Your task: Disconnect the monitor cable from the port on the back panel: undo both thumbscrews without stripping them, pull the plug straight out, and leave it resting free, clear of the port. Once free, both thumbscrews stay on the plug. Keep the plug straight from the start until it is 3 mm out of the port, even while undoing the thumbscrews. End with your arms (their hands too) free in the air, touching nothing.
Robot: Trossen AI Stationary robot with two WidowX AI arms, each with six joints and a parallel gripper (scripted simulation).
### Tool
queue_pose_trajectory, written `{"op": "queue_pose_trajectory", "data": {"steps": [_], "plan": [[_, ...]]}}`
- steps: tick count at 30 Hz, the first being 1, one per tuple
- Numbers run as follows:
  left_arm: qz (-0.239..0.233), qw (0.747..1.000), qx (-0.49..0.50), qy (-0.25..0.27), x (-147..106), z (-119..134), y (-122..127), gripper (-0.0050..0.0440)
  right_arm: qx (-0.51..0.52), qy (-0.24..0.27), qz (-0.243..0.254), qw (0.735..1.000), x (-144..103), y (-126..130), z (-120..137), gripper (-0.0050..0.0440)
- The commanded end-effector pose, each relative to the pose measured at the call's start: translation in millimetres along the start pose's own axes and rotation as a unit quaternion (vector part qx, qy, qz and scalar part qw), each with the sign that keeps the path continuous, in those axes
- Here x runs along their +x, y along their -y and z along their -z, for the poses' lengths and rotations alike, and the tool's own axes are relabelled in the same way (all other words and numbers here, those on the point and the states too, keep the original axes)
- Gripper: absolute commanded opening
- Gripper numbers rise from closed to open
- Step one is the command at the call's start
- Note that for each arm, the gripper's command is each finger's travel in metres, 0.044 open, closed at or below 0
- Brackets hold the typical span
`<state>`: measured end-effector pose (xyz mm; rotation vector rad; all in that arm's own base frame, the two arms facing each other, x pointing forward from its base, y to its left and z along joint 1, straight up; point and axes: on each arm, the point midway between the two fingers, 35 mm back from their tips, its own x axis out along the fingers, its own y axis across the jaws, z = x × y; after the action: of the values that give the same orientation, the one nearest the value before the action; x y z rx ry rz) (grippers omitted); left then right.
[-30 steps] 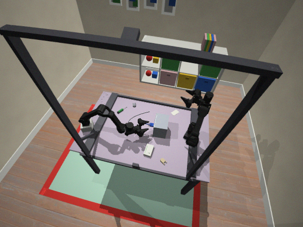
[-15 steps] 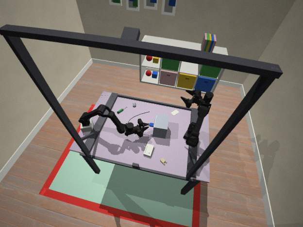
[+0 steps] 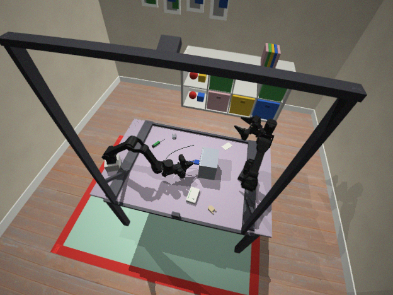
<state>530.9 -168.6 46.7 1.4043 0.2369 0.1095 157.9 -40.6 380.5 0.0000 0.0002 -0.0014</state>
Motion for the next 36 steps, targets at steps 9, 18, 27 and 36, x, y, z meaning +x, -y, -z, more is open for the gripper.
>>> {"op": "queue_pose_trajectory", "data": {"steps": [9,18,27,36], "plan": [[0.009,0.999,-0.035,0.001,0.7,-2.9,-14.5,0.0,-0.003,0.001,-0.001,1.0,-0.3,-1.1,-2.9,0.044],[0.039,0.996,-0.079,0.001,0.7,-2.7,-16.8,0.0,-0.003,0.001,-0.001,1.0,-0.3,-1.1,-2.9,0.044],[0.059,0.993,-0.107,0.002,0.9,-2.5,-18.3,0.0,-0.003,0.001,-0.001,1.0,-0.3,-1.1,-2.9,0.044],[0.079,0.988,-0.135,0.002,1.2,-2.2,-19.8,0.0,-0.003,0.001,-0.001,1.0,-0.3,-1.1,-2.9,0.044]]}}
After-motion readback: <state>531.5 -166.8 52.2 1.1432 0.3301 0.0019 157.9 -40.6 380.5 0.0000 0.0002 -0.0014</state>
